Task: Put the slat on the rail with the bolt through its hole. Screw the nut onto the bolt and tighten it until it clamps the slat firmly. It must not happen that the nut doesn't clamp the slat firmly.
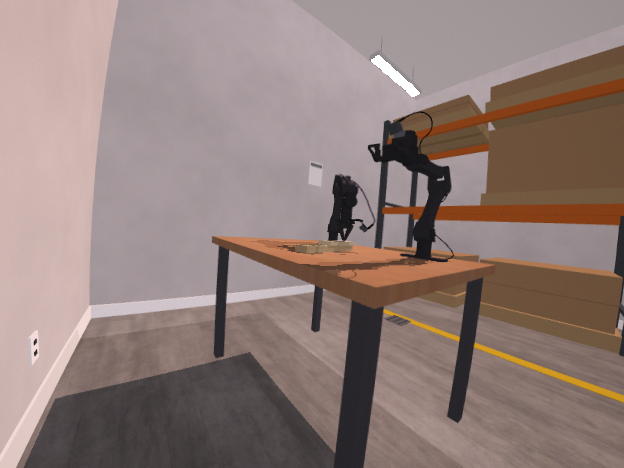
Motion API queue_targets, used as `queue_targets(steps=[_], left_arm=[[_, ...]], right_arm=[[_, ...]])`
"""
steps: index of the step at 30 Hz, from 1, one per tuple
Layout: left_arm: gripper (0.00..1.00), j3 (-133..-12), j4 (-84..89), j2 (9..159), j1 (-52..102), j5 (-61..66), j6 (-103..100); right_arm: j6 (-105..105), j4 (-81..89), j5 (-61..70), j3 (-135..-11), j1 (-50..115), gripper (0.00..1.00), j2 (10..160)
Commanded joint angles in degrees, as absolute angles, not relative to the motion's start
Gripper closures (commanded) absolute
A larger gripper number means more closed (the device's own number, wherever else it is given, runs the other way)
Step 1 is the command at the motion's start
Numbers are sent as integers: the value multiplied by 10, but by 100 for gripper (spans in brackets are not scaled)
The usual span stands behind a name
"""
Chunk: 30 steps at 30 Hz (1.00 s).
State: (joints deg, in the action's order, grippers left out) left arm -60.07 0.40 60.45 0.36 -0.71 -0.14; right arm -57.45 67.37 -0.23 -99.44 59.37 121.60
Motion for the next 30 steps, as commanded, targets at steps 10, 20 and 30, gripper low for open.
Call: queue_targets(steps=[10,20,30], left_arm=[[0,-603,-3,599,0,0,0],[0,-603,-3,599,0,0,0],[0,-603,-3,599,0,0,0]], right_arm=[[-432,669,6,-990,598,88,1212],[-319,664,6,-991,597,88,1213],[-227,664,6,-991,598,88,1213]])
